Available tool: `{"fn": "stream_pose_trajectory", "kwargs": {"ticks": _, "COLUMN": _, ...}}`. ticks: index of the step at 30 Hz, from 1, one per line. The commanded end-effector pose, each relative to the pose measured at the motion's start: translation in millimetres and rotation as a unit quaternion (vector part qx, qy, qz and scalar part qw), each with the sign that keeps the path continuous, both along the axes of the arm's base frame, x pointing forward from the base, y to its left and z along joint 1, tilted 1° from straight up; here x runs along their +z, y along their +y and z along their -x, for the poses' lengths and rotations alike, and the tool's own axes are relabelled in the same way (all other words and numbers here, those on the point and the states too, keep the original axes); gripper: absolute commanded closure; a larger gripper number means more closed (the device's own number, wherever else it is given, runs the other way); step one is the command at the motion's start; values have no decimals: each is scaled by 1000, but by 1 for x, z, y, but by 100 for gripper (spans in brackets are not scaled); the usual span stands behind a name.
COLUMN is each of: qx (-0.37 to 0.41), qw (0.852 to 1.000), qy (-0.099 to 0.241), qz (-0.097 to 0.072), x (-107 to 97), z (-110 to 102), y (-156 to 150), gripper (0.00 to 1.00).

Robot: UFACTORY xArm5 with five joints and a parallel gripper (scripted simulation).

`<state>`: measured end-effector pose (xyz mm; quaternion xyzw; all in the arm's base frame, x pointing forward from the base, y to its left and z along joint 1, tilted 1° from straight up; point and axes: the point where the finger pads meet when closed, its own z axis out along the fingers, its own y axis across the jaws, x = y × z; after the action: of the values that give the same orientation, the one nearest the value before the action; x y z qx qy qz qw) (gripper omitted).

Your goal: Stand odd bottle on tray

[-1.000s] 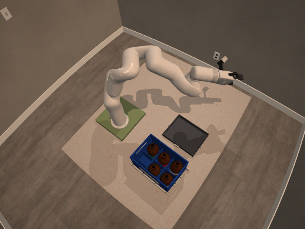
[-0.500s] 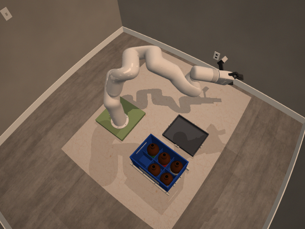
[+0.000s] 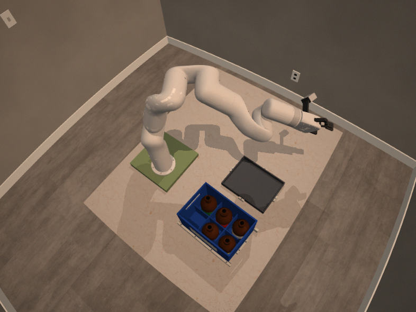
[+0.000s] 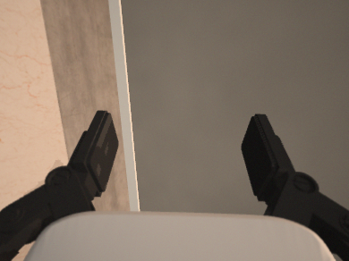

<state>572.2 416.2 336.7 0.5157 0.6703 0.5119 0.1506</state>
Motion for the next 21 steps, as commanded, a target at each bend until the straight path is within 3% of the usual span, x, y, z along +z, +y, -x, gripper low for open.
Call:
{"fn": "stream_pose_trajectory", "kwargs": {"ticks": 1, "qx": -20, "qw": 1000, "qy": 18, "qz": 11, "x": -4, "z": -12, "y": -25, "gripper": 0}}
{"fn": "stream_pose_trajectory", "kwargs": {"ticks": 2, "qx": -38, "qw": 998, "qy": 37, "qz": 20, "x": -10, "z": -20, "y": -48, "gripper": 0}}
{"fn": "stream_pose_trajectory", "kwargs": {"ticks": 16, "qx": -123, "qw": 983, "qy": 125, "qz": 55, "x": -39, "z": -42, "y": -159, "gripper": 0}}
{"fn": "stream_pose_trajectory", "kwargs": {"ticks": 18, "qx": -123, "qw": 983, "qy": 125, "qz": 55, "x": -39, "z": -42, "y": -159, "gripper": 0}}
{"fn": "stream_pose_trajectory", "kwargs": {"ticks": 19, "qx": -141, "qw": 977, "qy": 144, "qz": 61, "x": -45, "z": -44, "y": -183, "gripper": 0}}
{"fn": "stream_pose_trajectory", "kwargs": {"ticks": 21, "qx": -151, "qw": 974, "qy": 155, "qz": 64, "x": -48, "z": -44, "y": -196, "gripper": 0}}
